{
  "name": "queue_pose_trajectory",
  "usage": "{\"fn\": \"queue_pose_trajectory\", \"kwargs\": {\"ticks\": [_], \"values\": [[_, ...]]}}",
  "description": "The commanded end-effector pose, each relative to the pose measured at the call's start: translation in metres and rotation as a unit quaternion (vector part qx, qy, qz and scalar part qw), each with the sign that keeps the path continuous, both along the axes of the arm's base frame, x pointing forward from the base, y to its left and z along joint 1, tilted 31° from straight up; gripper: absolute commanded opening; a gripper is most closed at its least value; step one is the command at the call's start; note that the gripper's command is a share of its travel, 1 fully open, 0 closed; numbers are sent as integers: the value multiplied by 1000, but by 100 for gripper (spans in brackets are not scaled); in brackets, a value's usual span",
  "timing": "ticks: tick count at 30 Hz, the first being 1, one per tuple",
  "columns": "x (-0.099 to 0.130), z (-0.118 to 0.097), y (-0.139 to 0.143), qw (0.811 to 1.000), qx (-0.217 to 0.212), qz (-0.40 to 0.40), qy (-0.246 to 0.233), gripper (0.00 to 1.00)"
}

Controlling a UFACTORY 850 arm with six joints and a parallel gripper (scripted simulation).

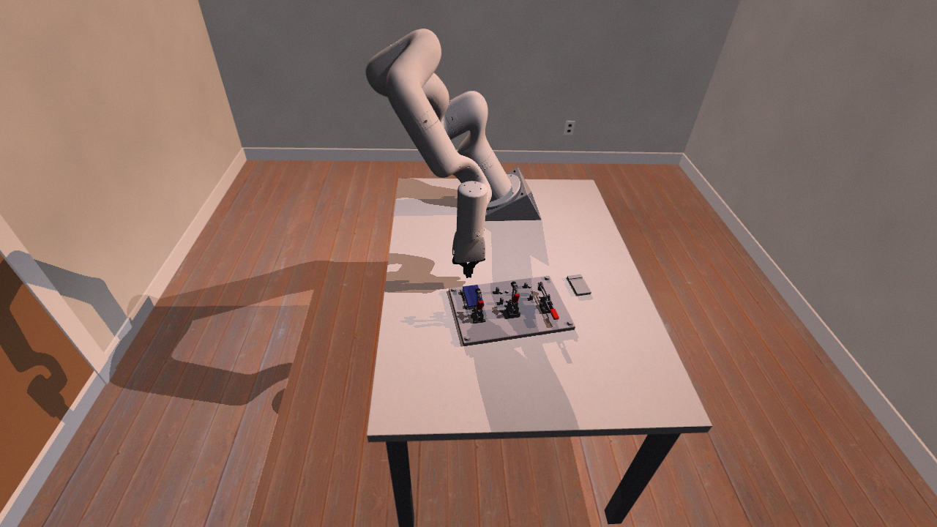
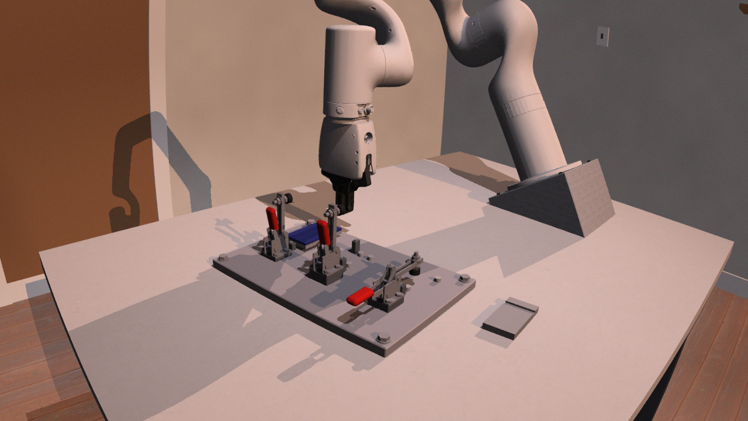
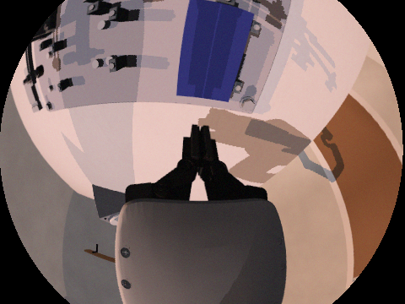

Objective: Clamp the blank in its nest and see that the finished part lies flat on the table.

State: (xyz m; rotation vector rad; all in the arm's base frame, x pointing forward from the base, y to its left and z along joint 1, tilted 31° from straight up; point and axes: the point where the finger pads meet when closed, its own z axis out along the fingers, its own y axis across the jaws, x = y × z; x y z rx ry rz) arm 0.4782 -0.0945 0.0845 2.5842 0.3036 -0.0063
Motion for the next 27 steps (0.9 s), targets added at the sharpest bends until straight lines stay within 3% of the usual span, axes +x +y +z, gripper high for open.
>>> {"fn": "queue_pose_trajectory", "kwargs": {"ticks": [1, 27], "values": [[1, -9, -5, 1000, 0, 0, 0, 0], [2, -16, -9, 1000, 0, 0, 0, 0]]}}
